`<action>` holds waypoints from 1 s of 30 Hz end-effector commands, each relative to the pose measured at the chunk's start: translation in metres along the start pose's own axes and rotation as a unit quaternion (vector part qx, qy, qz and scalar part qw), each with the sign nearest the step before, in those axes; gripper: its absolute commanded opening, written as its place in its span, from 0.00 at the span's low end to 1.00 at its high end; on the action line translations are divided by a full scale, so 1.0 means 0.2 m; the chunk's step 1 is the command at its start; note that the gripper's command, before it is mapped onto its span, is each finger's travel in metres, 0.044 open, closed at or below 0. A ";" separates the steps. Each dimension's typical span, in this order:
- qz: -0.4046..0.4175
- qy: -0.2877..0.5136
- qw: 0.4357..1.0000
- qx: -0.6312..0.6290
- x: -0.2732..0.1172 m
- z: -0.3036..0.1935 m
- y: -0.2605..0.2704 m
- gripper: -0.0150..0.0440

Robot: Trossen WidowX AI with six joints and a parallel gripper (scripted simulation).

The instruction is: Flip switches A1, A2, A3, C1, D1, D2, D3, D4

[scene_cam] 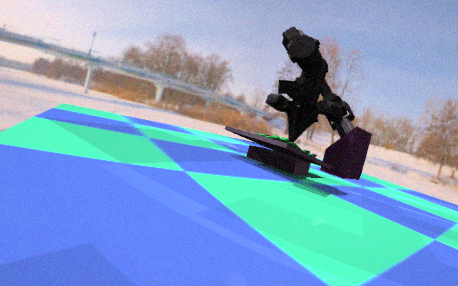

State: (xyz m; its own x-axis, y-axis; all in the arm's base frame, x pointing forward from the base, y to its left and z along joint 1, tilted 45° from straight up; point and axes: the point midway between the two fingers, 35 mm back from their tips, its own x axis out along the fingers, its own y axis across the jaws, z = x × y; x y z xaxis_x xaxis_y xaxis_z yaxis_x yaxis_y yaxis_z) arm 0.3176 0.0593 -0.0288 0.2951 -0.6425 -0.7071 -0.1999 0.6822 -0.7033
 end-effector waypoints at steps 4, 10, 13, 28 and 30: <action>0.002 0.007 1.000 0.001 -0.31 0.02 0.00 0.25; 0.002 0.007 1.000 0.001 -0.31 0.05 -0.03 0.25; 0.002 0.007 1.000 0.002 -0.31 0.11 -0.12 0.25; 0.001 0.020 1.000 0.002 -0.12 0.11 -0.12 0.25; 0.000 0.020 1.000 0.002 -0.09 0.11 -0.12 0.25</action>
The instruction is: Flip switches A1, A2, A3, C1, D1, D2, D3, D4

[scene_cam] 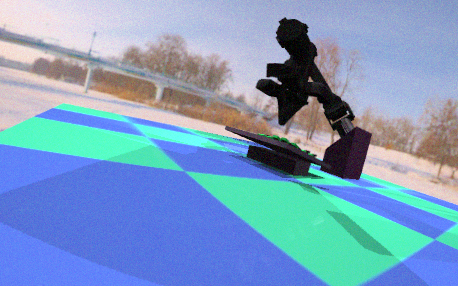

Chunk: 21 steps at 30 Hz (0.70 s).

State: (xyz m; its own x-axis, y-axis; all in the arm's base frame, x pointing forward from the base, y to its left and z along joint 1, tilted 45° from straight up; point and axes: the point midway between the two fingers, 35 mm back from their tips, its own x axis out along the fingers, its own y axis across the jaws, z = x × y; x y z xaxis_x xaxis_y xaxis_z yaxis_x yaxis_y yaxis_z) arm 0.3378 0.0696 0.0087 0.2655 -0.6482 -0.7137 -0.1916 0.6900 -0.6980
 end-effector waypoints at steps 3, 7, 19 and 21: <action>-0.003 0.005 1.000 -0.003 0.06 -0.01 -0.01 0.25; -0.003 0.004 1.000 -0.003 0.07 -0.01 -0.01 0.25; -0.003 0.004 1.000 -0.003 0.13 -0.01 -0.01 0.25; -0.003 0.004 1.000 -0.003 0.13 -0.01 -0.01 0.25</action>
